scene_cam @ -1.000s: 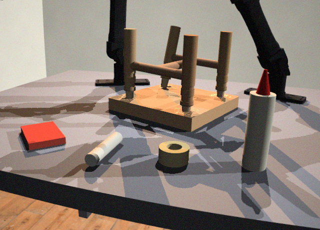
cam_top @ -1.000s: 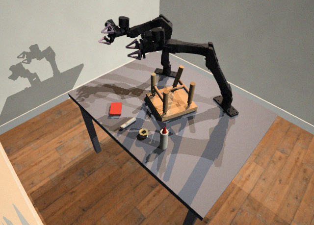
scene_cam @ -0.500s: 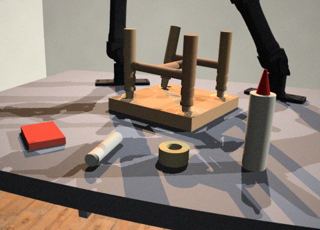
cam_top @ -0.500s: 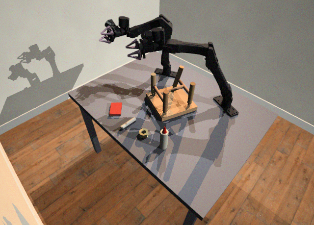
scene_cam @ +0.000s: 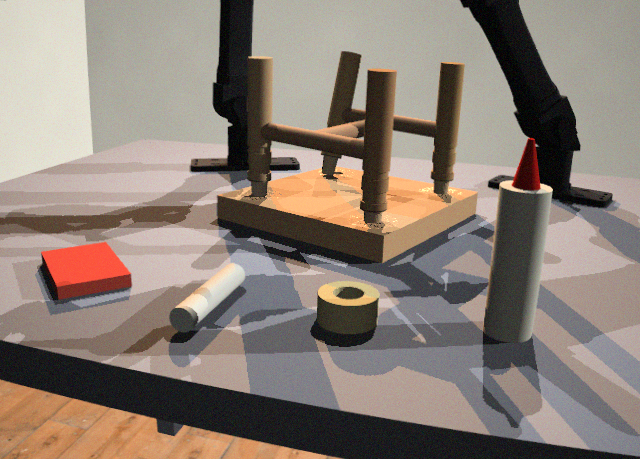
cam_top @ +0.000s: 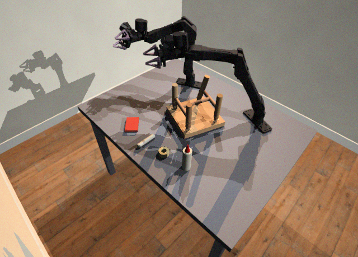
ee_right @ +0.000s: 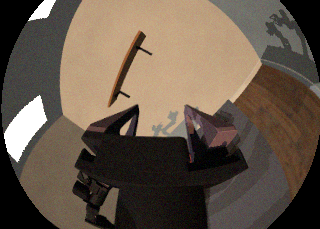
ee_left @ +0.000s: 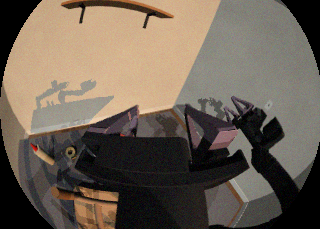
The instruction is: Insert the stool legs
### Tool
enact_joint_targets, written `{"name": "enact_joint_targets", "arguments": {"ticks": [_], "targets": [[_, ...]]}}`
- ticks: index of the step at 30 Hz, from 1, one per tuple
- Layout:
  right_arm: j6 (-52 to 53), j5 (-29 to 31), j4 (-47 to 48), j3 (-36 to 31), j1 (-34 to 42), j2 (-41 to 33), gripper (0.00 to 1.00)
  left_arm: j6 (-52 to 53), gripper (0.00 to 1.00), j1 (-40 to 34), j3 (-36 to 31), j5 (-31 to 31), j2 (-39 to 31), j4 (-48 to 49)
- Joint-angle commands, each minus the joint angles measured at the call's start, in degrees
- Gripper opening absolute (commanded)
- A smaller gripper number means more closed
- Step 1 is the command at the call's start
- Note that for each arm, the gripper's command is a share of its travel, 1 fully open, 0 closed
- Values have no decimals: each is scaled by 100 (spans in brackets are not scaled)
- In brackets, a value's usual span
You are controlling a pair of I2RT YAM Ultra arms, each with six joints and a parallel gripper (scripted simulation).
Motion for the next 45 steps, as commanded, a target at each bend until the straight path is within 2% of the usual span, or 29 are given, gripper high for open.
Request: {"name": "enact_joint_targets", "arguments": {"ticks": [1, 4, 7, 11, 15, 17, 23, 25, 28, 29, 30, 32, 35, 37, 39, 40, 41, 42, 43, 45], "targets": [[-28, 3, -29, 50, 1, -49, 69, 15, 69, 0, 83, -6, -140, 47], [-28, 3, -29, 50, 1, -49, 69, 15, 69, 0, 83, -6, -140, 47], [-453, 147, -301, -166, 151, -385, 69, 132, 69, 86, -111, 157, -59, -143], [-820, 266, -562, -305, 222, -599, 69, 242, 69, 94, 38, 265, -82, -175], [-1801, 546, -1247, -691, 417, -1237, 69, 481, 69, 146, -138, 535, -217, -316], [-2372, 682, -1617, -953, 520, -1615, 69, 656, 69, 175, 39, 710, -255, -379], [-3893, 1095, -2763, -1612, 875, -2879, 69, 1021, 69, 290, -252, 1151, -264, -655], [-4415, 1223, -3176, -1820, 991, -3306, 69, 1164, 69, 327, -28, 1291, -252, -684], [-4686, 1285, -3405, -1919, 1049, -3461, 69, 1229, 69, 344, 11, 1358, -291, -715], [-5072, 1529, -3968, -1873, 1183, -3558, 69, 1289, 69, 360, -87, 1447, -200, -794], [-5282, 1578, -4043, -1954, 1221, -4026, 69, 1318, 69, 375, -146, 1489, -276, -826], [-5830, 1691, -4453, -2259, 1339, -4237, 69, 1440, 69, 411, -147, 1626, -259, -887], [-6609, 1894, -5031, -2545, 1495, -4932, 69, 1624, 69, 474, -316, 1843, -284, -1034], [-7103, 2015, -5432, -2752, 1588, -5345, 69, 1763, 69, 512, -141, 1983, -267, -1072], [-7598, 2122, -5821, -2965, 1669, -5749, 69, 1880, 69, 550, -358, 2133, -294, -1183], [-7826, 2165, -6009, -3088, 1702, -5881, 69, 1949, 69, 567, -227, 2200, -275, -1184], [-7957, 2231, -6065, -2850, 1901, -5996, 69, 2119, 69, 723, -452, 2461, 16, -1447], [-7491, 2343, -5917, -2625, 2211, -5955, 69, 2478, 69, 793, -591, 2935, -23, -1597], [-7189, 2450, -6051, -2619, 2307, -6057, 69, 2844, 69, 723, -563, 3237, -440, -1536], [-7189, 2450, -6051, -2619, 2307, -6057, 69, 2844, 69, 723, -563, 3237, -440, -1536]]}}
